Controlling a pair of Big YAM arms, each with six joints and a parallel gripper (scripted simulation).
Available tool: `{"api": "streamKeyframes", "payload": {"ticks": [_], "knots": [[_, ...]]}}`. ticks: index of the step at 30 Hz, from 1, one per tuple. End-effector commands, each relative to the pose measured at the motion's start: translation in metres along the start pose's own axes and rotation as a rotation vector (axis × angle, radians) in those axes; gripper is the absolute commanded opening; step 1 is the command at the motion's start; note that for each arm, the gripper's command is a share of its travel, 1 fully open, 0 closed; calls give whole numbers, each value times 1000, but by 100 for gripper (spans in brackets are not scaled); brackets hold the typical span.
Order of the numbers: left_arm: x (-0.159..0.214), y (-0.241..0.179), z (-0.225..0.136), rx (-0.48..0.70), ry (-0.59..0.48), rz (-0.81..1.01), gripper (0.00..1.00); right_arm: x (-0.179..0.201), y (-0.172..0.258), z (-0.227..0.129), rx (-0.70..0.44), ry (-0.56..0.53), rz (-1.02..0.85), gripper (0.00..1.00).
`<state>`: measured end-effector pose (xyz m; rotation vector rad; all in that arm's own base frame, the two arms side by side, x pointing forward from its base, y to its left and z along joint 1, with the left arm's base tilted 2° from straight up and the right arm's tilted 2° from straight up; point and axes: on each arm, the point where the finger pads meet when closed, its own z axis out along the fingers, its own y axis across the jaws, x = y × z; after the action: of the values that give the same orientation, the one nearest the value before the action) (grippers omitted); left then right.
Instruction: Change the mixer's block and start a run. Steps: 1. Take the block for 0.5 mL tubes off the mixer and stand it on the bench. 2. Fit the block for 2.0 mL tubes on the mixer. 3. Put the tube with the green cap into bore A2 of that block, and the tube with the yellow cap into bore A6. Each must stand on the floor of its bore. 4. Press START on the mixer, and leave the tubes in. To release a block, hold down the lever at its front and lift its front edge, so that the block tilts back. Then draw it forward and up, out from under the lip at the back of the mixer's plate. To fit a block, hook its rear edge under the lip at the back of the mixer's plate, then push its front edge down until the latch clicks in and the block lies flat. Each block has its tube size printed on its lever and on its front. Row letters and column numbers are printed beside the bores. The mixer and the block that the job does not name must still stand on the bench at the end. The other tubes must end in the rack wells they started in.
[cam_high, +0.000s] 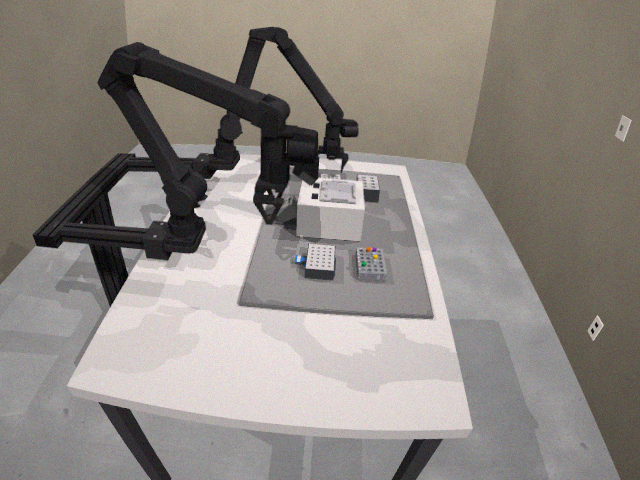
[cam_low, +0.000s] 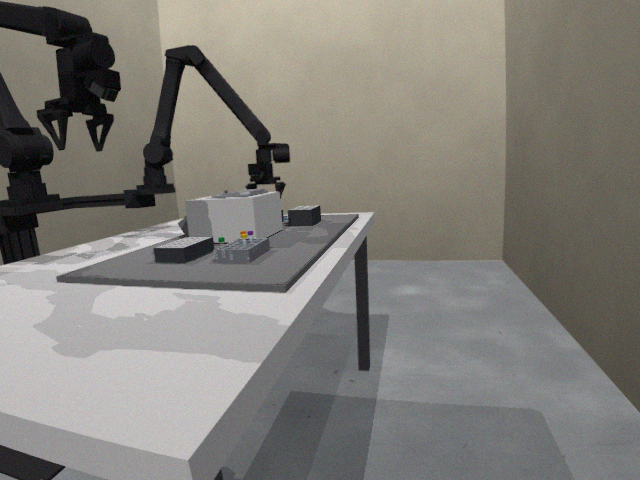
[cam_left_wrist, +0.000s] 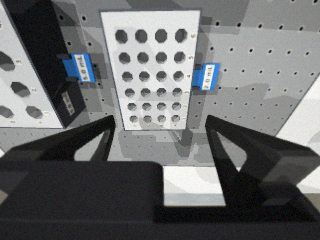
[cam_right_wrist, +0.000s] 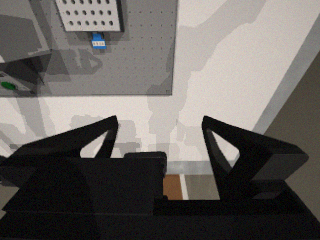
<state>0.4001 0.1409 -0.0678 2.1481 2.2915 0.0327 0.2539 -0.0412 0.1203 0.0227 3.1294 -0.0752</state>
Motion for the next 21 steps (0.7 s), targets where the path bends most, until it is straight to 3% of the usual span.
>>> {"api": "streamKeyframes", "payload": {"ticks": [1,14,21], "knots": [[9,13,-8,-30,5,0,100,-15,-4,-13,10,-51,-2,100],[19,40,6,-66,16,9,100,-3,-2,-1,6,-17,-1,100],[16,26,7,-46,9,-18,100,-1,-2,0,5,-13,1,100]]}}
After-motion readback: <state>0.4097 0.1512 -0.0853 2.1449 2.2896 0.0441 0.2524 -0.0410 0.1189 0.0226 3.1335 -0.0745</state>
